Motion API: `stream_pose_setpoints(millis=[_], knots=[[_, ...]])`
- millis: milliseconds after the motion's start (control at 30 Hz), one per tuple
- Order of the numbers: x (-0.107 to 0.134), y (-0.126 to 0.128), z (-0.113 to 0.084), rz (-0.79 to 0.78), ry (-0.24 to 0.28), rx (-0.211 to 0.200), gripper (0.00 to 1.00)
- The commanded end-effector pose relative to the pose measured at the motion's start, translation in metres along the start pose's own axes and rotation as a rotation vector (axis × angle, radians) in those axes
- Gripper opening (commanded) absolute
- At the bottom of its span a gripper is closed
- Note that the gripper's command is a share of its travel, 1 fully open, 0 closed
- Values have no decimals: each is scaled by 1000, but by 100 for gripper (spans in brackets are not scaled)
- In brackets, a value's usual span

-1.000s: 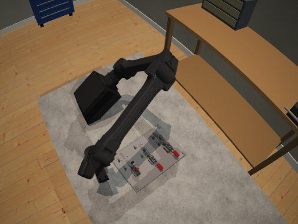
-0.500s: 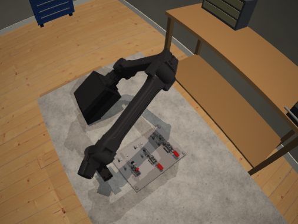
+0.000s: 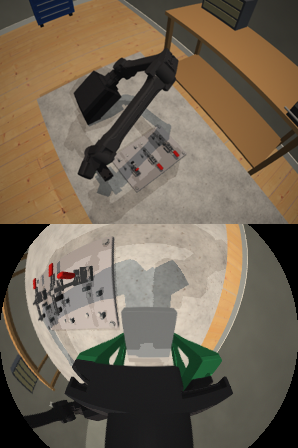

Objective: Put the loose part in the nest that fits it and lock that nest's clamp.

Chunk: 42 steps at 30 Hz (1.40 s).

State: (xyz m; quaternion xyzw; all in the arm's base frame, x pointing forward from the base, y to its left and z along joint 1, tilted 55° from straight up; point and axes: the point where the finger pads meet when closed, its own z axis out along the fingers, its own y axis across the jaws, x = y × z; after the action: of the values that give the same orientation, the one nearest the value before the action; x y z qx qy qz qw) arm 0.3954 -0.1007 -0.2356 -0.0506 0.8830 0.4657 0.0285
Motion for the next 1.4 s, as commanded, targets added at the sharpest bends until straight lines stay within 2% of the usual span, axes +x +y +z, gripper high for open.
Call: stream_pose_setpoints(millis=[0,233,367,500,667,767,800,867,1000,1167,1367], knots=[[-27,-8,-7,-42,-17,32,0],[-25,-9,-4,-29,-18,26,0],[-26,-10,3,-36,-14,27,0],[-28,-12,0,-32,-26,31,0],[-29,-10,10,-36,-12,26,0],[-29,-11,9,-31,-16,25,0],[-28,-16,-9,-16,-49,35,0],[-30,-16,-5,-22,-49,36,0],[-31,-10,13,-32,-14,25,0],[-32,-12,8,-28,-29,30,0],[-32,-11,12,-28,-20,26,0]])
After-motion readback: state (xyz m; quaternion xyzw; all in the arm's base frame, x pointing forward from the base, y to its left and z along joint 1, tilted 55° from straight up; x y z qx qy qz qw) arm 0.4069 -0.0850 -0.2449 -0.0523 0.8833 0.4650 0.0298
